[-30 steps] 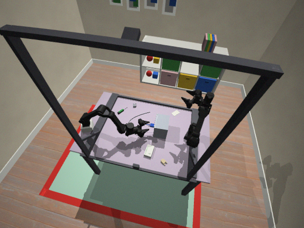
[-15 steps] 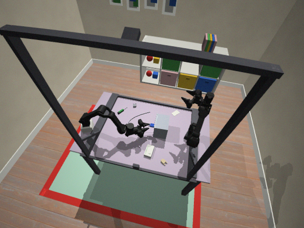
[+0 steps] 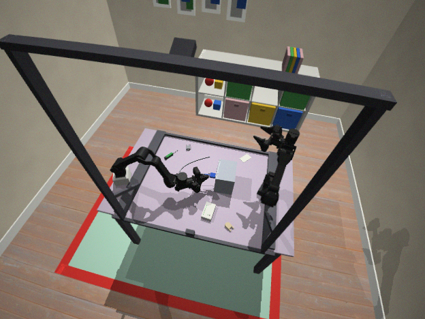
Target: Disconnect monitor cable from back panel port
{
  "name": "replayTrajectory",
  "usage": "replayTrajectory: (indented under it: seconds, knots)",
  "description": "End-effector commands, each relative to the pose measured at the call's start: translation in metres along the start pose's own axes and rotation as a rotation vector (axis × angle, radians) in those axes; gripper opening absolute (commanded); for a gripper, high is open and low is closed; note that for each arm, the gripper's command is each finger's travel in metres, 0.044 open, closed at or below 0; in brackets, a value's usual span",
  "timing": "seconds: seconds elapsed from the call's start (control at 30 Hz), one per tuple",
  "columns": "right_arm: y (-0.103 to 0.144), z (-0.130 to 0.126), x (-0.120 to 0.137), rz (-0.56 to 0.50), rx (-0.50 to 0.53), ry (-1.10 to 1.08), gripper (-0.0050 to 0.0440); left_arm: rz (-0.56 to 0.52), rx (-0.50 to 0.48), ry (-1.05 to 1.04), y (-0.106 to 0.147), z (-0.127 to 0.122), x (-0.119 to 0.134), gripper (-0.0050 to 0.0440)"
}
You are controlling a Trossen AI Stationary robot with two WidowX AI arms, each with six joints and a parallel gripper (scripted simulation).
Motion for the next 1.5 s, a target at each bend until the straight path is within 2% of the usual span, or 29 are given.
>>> replayTrajectory:
  seconds: [0.0, 1.47]
  knots:
    - [0.000, 0.001, -0.003, -0.001, -0.002, 0.006, 0.0440, 0.001, -0.022, 0.014, -0.001, 0.013, -0.002, 0.0000]
    - [0.000, 0.001, -0.003, -0.001, -0.002, 0.006, 0.0440, -0.027, 0.200, 0.333, -0.001, 0.023, 0.001, 0.0000]
Point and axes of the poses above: on each arm, the point midway between the two fingers, 35 mm back from their tips, its own y axis back along the fingers, its own z axis across the jaws, x = y × z, the point moved 1 cm from there along y, back along the fingers, and after that the axes turned 6 degrees about -y, right-handed, at the moved point
